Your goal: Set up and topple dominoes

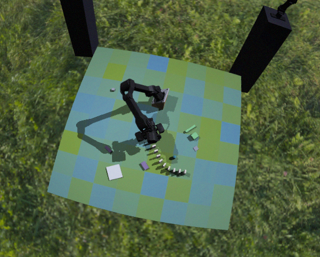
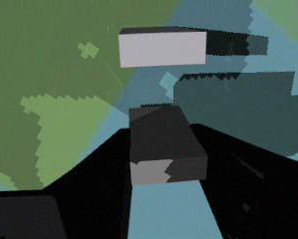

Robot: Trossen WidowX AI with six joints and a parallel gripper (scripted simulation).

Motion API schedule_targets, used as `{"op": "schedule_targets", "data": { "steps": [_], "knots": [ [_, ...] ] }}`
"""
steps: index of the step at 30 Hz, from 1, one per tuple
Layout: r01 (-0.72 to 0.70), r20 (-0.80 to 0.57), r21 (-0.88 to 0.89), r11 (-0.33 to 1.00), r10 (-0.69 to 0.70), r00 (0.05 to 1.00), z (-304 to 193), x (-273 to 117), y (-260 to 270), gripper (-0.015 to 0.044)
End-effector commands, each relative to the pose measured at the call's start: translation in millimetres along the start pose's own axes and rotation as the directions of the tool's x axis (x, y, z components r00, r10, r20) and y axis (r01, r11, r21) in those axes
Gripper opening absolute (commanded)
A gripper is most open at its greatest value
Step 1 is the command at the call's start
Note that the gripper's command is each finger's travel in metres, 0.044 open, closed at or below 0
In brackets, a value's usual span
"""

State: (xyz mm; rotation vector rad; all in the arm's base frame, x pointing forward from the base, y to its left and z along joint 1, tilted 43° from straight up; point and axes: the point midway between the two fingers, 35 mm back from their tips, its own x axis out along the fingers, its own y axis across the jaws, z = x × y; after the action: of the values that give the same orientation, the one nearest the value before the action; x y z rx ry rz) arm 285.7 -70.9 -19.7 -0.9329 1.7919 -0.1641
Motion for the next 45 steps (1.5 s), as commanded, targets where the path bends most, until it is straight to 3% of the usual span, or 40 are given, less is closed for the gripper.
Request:
{"op": "schedule_targets", "data": {
  "steps": [1, 3, 16, 20, 28, 34, 36, 39, 45],
  "knots": [
    [0.002, -0.004, -0.004, 1.000, -0.002, 1.000, -1.0, 1.8, 0.2, 0.0107],
    [0.002, -0.004, -0.004, 1.000, -0.002, 1.000, -1.0, 1.8, 0.2, 0.0107],
    [0.002, -0.004, -0.004, 1.000, -0.002, 1.000, -1.0, 1.8, 0.2, 0.0440],
    [0.000, -0.001, -0.004, 1.000, 0.000, 1.000, 1.6, -8.4, -0.4, 0.0440],
    [-0.006, 0.001, -0.003, 1.000, 0.006, 1.000, 0.9, -127.2, 1.0, 0.0440],
    [-0.006, 0.000, -0.003, 1.000, 0.006, 1.000, 0.2, -130.0, 1.2, 0.0440],
    [-0.006, 0.000, 0.065, 0.998, 0.006, 1.000, -1.1, -127.2, 1.0, 0.0388],
    [-0.005, 0.000, 0.352, 0.936, 0.006, 1.000, -7.3, -115.2, 0.6, 0.0309],
    [-0.001, -0.001, 0.837, 0.548, 0.004, 1.000, -22.3, -89.6, 1.5, 0.0151]
  ]
}}
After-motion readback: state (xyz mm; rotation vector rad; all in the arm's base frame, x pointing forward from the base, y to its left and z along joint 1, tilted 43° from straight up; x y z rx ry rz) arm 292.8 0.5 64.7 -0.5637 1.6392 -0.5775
